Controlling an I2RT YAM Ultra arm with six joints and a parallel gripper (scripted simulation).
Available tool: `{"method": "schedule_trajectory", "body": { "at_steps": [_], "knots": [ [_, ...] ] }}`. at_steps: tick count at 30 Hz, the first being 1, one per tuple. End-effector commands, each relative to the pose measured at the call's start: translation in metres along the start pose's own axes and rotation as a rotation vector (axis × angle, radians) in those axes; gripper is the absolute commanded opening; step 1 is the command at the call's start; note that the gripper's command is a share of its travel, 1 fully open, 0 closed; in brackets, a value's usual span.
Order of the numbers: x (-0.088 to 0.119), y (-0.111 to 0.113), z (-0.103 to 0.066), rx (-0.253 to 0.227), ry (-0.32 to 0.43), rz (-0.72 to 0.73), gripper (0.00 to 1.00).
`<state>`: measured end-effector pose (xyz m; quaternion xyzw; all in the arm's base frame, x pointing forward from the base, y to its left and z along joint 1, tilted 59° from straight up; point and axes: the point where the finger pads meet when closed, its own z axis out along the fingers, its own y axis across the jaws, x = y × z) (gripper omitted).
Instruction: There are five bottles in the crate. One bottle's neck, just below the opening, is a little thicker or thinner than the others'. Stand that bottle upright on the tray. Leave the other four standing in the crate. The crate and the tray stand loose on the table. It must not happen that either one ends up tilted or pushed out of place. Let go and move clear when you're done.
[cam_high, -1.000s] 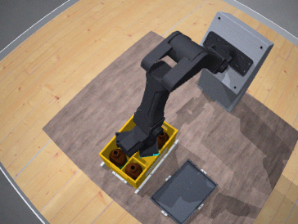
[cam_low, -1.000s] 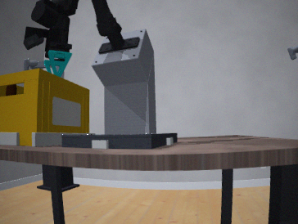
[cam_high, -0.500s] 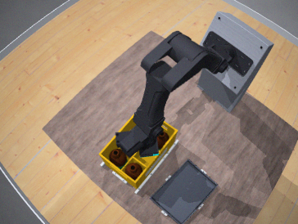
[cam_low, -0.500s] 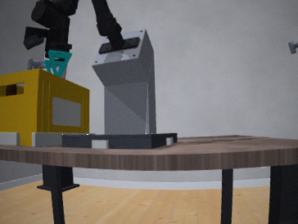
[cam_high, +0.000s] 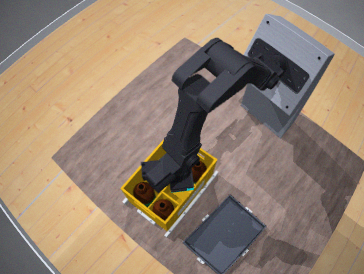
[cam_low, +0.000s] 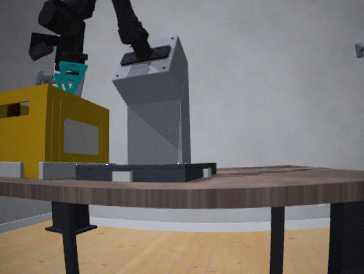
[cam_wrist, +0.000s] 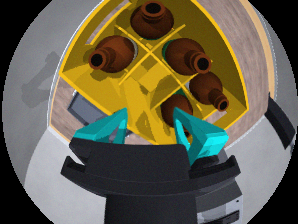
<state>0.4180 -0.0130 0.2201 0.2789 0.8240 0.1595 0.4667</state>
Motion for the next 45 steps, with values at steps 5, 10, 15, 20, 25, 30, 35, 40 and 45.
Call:
{"method": "schedule_trajectory", "body": {
  "at_steps": [5, 10, 15, 20, 25, 30, 35, 40, 45],
  "knots": [
    [-0.015, 0.007, -0.005, -0.019, -0.037, 0.004, 0.61],
    [-0.014, 0.006, 0.001, -0.016, -0.033, 0.004, 0.61],
    [-0.012, 0.006, 0.006, -0.014, -0.028, 0.003, 0.61],
    [-0.015, 0.01, 0.004, -0.024, -0.041, 0.002, 0.61],
    [-0.011, 0.008, 0.015, -0.015, -0.027, 0.003, 0.61],
    [-0.01, 0.008, 0.021, -0.016, -0.026, 0.002, 0.61],
    [-0.01, 0.009, 0.024, -0.018, -0.026, 0.001, 0.61],
    [-0.009, 0.01, 0.03, -0.019, -0.024, 0.0, 0.61],
    [-0.012, 0.012, 0.03, -0.026, -0.034, 0.0, 0.61]
  ]
}}
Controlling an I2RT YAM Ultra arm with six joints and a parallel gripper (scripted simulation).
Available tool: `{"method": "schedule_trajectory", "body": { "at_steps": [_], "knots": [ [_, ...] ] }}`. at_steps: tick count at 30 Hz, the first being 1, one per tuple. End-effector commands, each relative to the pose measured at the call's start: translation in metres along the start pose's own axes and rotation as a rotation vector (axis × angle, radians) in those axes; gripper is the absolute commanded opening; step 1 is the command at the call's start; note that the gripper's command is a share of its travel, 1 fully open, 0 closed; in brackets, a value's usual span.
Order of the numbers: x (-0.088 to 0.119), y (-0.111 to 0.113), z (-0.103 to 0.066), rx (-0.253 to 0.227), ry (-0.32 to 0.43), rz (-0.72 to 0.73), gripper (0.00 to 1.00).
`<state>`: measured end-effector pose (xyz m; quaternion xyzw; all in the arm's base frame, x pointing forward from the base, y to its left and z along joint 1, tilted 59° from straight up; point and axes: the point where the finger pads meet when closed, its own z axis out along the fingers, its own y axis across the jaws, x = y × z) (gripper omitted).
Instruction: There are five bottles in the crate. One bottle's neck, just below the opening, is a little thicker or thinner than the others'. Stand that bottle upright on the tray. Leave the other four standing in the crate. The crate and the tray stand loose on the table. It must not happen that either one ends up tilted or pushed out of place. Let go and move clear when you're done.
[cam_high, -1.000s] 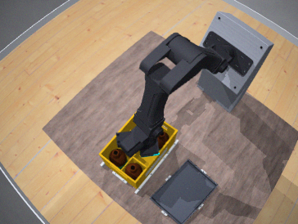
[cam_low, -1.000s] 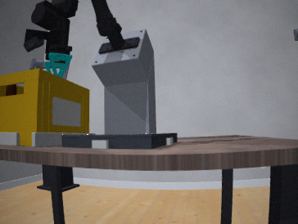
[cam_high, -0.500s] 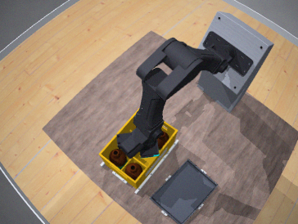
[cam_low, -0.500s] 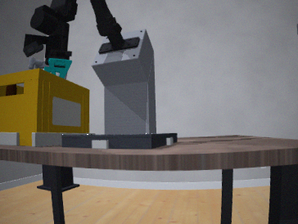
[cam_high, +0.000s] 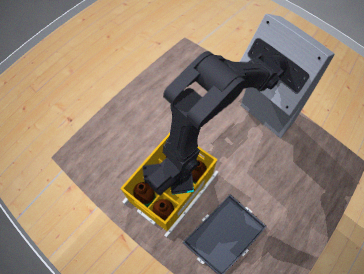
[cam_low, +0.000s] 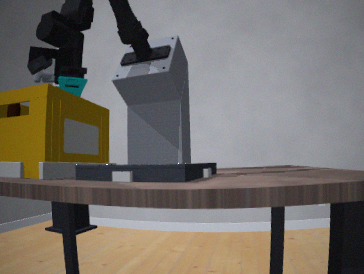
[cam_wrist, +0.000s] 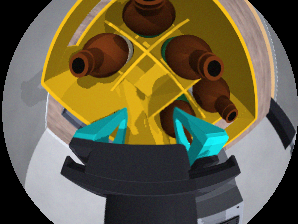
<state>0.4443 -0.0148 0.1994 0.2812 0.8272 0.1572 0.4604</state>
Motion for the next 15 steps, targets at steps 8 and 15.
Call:
{"method": "schedule_trajectory", "body": {
  "at_steps": [8, 15],
  "knots": [
    [-0.022, 0.019, -0.009, -0.048, -0.068, 0.0, 0.61],
    [-0.018, 0.016, -0.002, -0.037, -0.054, 0.001, 0.61]
  ]
}}
